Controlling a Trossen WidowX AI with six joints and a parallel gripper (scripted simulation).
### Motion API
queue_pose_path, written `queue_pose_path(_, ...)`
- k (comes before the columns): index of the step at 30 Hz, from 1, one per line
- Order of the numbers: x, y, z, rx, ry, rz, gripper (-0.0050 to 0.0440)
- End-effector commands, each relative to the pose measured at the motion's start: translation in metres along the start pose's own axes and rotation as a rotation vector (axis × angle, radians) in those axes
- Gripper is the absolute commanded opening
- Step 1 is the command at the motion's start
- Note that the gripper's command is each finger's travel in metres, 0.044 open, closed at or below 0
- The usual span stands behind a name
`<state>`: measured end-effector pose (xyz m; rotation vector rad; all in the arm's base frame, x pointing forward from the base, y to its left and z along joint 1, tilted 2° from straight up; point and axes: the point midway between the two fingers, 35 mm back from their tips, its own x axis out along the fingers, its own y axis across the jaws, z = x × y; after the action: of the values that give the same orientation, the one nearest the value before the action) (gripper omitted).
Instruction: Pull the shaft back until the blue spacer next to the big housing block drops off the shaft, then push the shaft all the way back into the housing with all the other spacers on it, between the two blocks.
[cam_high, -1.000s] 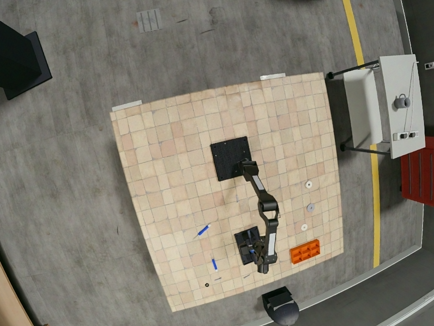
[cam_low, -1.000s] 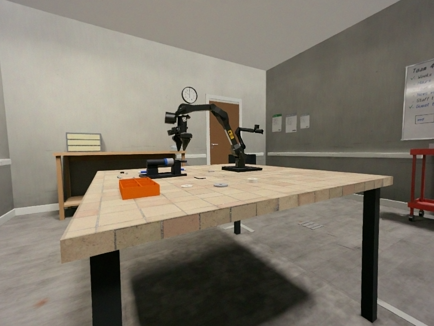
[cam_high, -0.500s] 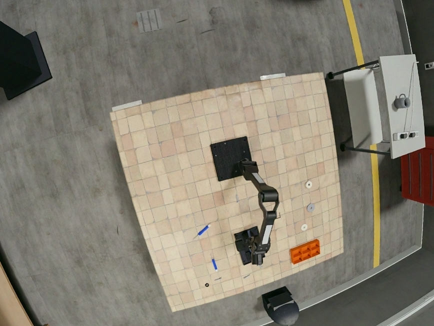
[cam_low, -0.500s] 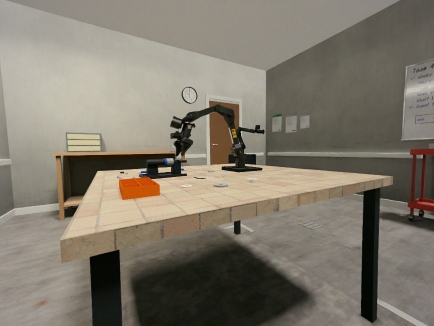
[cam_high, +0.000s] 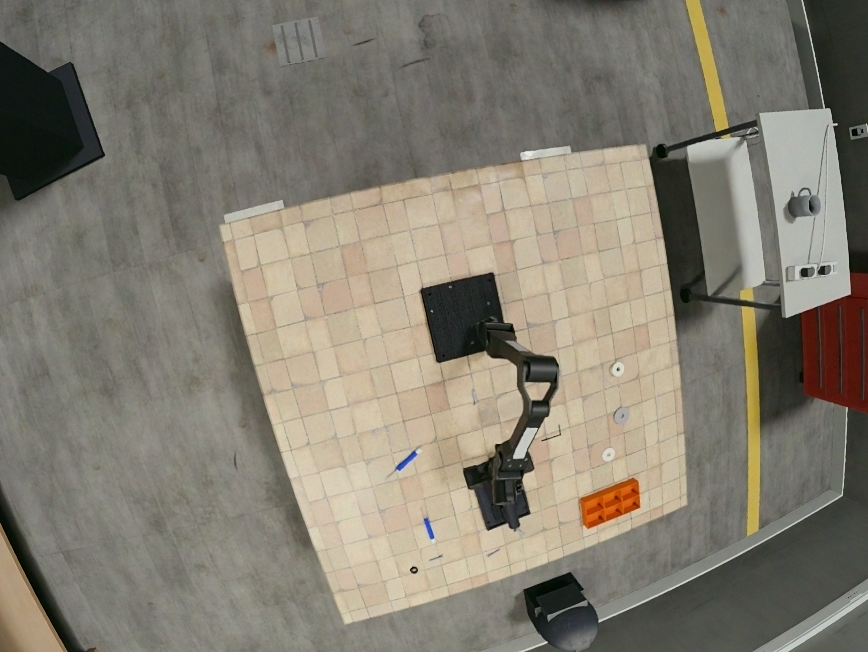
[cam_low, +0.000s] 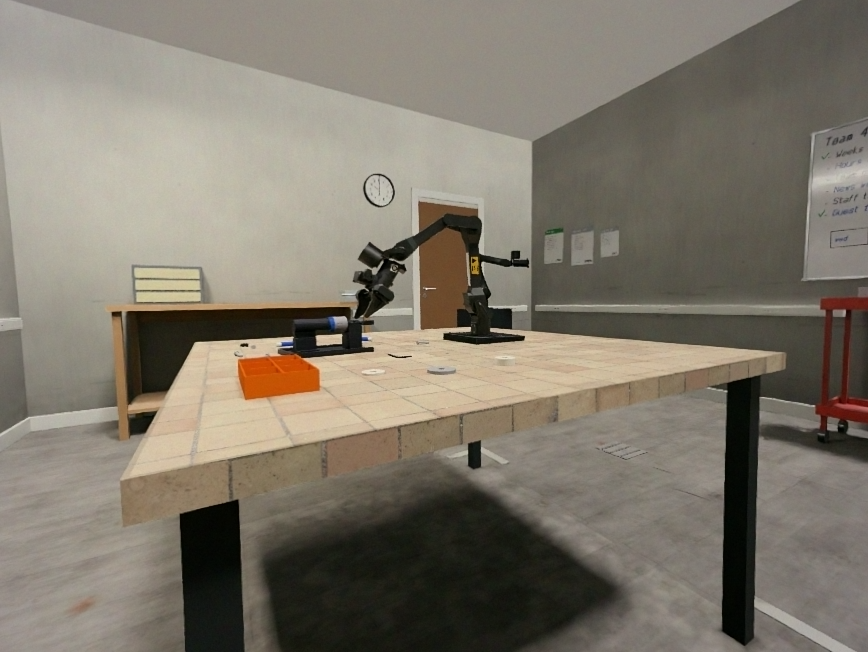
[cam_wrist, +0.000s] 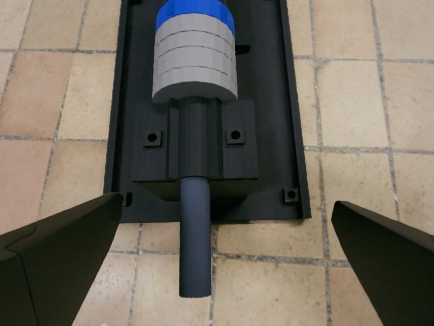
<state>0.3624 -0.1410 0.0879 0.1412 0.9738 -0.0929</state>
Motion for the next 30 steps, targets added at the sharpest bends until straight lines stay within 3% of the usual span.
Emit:
queue_pose_path(1,-0.009,0.001,0.000,-0.022,-0.126,-0.001,0.0440)
queue_pose_path(19,-0.023,0.011,-0.046,-0.085,-0.426,-0.011,0.0440)
queue_pose_path(30,-0.025,0.013,-0.045,-0.094,-0.448,-0.011,0.0440)
